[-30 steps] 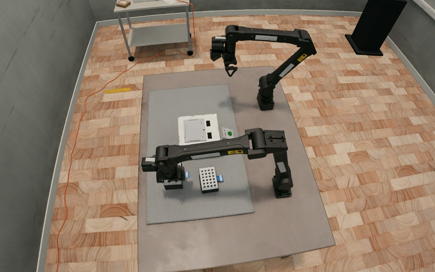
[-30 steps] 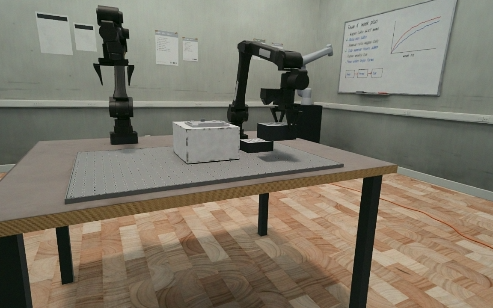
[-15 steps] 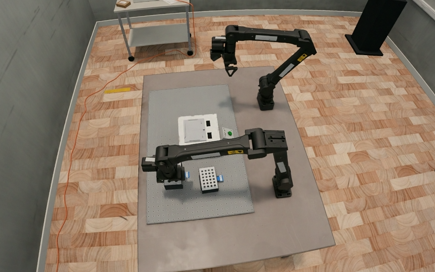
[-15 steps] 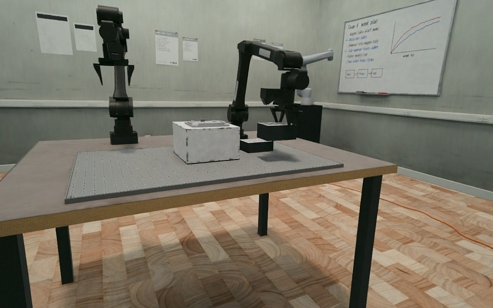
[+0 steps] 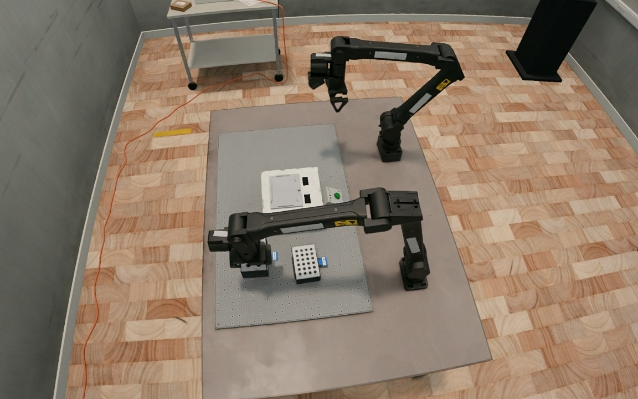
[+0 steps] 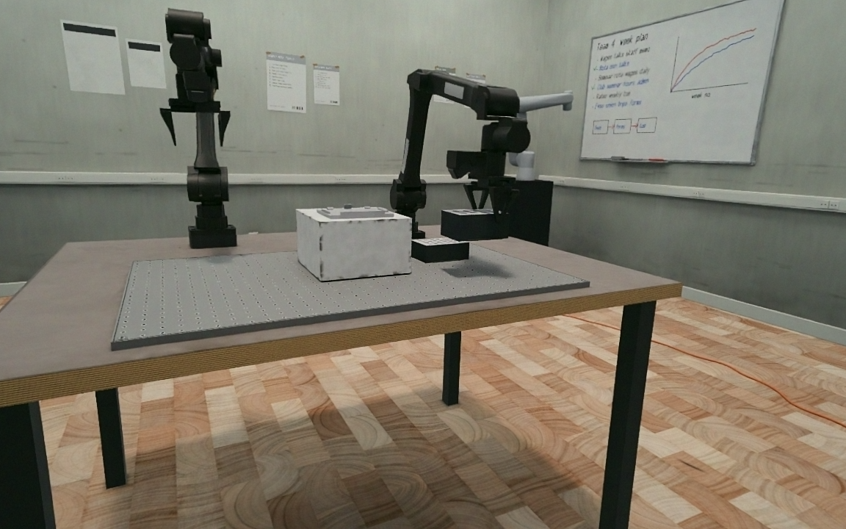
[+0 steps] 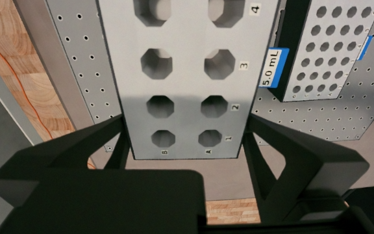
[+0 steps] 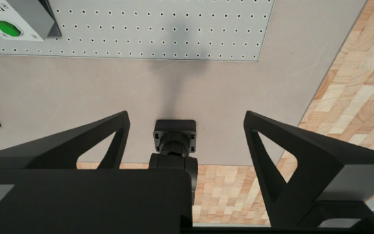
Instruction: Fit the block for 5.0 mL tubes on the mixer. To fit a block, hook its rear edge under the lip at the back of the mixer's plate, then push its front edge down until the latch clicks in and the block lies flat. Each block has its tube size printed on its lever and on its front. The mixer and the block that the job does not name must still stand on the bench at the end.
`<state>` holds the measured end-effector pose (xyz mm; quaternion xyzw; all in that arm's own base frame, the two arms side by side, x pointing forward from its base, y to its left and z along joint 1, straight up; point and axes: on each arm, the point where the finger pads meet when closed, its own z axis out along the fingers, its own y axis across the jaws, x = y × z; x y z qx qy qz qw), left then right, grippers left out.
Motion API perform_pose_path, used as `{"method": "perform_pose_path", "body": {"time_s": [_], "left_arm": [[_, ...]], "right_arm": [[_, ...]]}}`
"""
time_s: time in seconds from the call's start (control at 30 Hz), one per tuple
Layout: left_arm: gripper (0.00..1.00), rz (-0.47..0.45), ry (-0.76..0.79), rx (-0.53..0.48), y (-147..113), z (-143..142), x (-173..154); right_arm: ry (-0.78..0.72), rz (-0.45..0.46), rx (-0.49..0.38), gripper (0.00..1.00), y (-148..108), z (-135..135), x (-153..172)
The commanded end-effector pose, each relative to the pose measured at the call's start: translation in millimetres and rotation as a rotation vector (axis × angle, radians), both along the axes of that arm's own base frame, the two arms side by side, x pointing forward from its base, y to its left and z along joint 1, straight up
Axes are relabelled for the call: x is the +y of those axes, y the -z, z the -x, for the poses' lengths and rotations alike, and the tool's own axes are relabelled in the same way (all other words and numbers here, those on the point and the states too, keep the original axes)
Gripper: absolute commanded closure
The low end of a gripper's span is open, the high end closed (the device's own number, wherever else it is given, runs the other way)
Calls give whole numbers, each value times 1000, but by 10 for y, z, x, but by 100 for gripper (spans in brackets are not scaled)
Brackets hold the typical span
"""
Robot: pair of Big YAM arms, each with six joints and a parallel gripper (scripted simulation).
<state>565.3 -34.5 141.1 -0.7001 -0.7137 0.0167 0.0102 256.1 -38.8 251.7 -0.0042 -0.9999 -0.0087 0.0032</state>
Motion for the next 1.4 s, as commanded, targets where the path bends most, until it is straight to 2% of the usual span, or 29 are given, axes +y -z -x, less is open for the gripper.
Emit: {"method": "perform_pose_path", "body": {"time_s": [0.0,0.13,0.33,0.6,0.97,1.2,1.37], "left_arm": [[100,14,14,-115,-514,-285,-98],[100,14,14,-124,-476,-328,-104],[100,15,15,-143,-620,-299,-106],[100,15,16,-134,-653,-259,-105],[100,18,12,-138,-814,-159,-209],[100,10,-12,-122,-772,-146,-134],[100,23,-4,-111,-756,-67,-256]], "right_arm": [[10,8,-21,0,-146,-66,-14],[10,5,-5,0,-84,-31,-8],[10,1,20,0,7,24,2],[10,0,26,0,30,38,5],[9,10,-40,0,-113,-120,-19],[9,12,-53,0,-156,-151,-24],[9,12,-56,0,-174,-160,-24]]}}
